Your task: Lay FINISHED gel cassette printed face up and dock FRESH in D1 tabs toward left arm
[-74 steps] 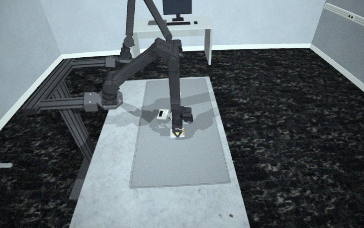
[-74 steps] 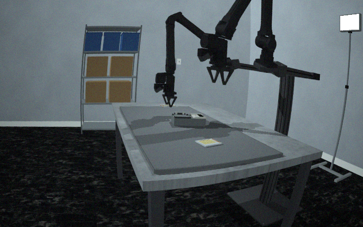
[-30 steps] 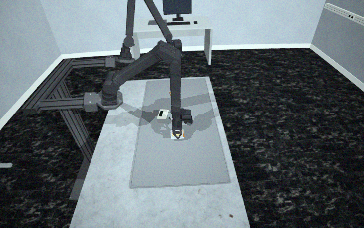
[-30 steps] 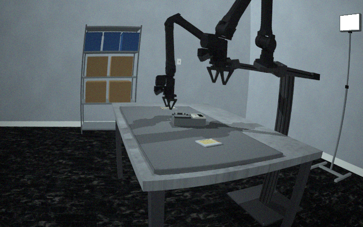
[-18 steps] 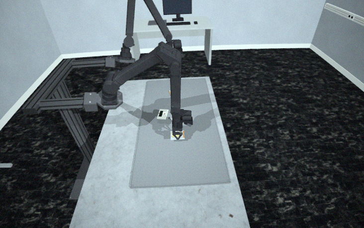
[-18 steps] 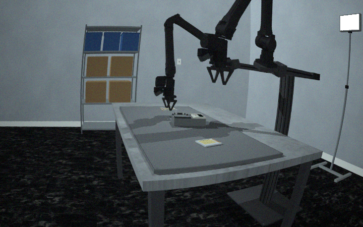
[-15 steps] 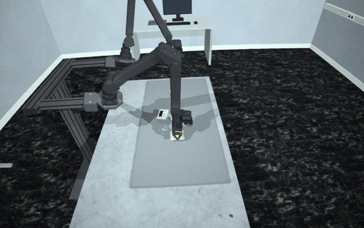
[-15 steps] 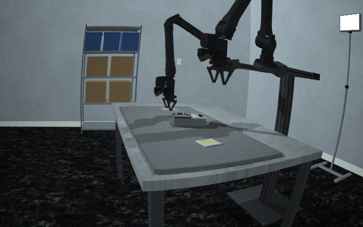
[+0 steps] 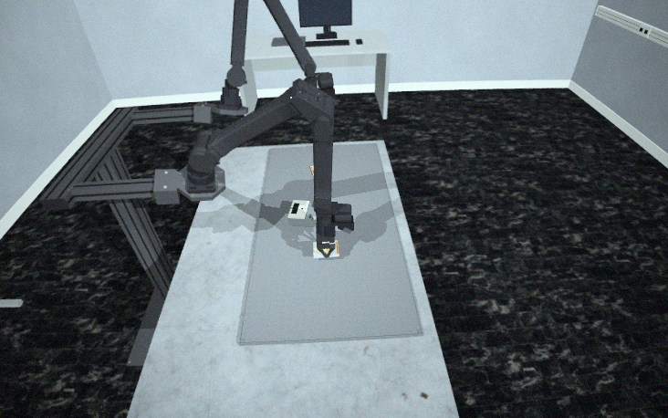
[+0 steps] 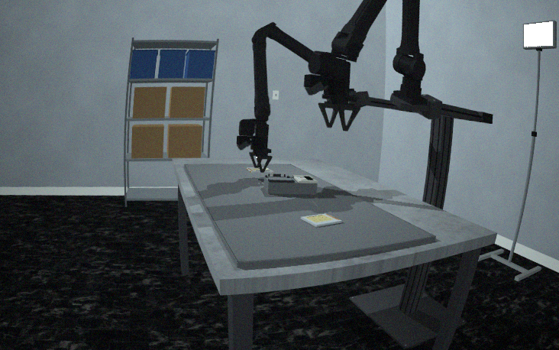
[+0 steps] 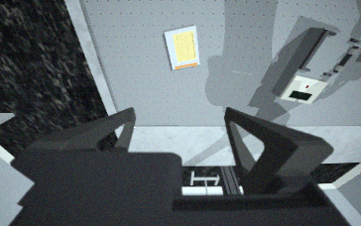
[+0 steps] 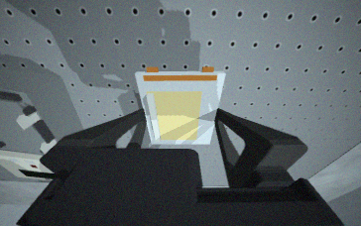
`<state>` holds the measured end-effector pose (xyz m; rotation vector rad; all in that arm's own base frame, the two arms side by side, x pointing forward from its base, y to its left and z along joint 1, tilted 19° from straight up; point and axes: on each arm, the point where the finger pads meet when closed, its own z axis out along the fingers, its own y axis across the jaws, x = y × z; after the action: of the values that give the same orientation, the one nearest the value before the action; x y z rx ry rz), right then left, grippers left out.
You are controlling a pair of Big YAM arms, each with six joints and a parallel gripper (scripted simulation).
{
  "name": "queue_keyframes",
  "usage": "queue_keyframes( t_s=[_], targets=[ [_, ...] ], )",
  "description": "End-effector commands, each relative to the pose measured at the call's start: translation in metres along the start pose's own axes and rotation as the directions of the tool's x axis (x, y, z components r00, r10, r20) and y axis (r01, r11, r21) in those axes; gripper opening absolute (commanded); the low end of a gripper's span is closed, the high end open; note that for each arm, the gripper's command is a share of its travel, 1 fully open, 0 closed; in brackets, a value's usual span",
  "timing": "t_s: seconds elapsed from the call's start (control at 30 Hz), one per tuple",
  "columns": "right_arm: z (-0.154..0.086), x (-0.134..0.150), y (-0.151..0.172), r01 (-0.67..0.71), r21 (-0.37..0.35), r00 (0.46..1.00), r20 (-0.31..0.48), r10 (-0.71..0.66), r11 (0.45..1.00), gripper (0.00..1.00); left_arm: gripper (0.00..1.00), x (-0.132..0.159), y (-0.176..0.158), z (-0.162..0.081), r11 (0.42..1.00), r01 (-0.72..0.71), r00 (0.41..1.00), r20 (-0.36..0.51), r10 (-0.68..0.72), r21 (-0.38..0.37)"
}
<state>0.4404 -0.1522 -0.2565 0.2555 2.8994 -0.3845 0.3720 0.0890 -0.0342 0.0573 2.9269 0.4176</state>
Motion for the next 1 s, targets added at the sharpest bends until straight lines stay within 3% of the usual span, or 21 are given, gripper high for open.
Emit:
queue_keyframes(
  t_s=[0.0, 0.97],
  targets=[
    [0.008, 0.003, -0.003, 0.002, 0.0, 1.0, -0.004, -0.002, 1.0, 0.0, 1.0, -0.002, -0.003, -0.008, 1.0, -0.003, 1.0, 0.011, 0.003, -0.002],
    [0.018, 0.004, -0.003, 0.002, 0.0, 1.0, -0.005, -0.002, 1.0, 0.0, 1.0, -0.002, -0.003, -0.008, 1.0, -0.003, 1.0, 0.011, 0.003, -0.002]
  ],
)
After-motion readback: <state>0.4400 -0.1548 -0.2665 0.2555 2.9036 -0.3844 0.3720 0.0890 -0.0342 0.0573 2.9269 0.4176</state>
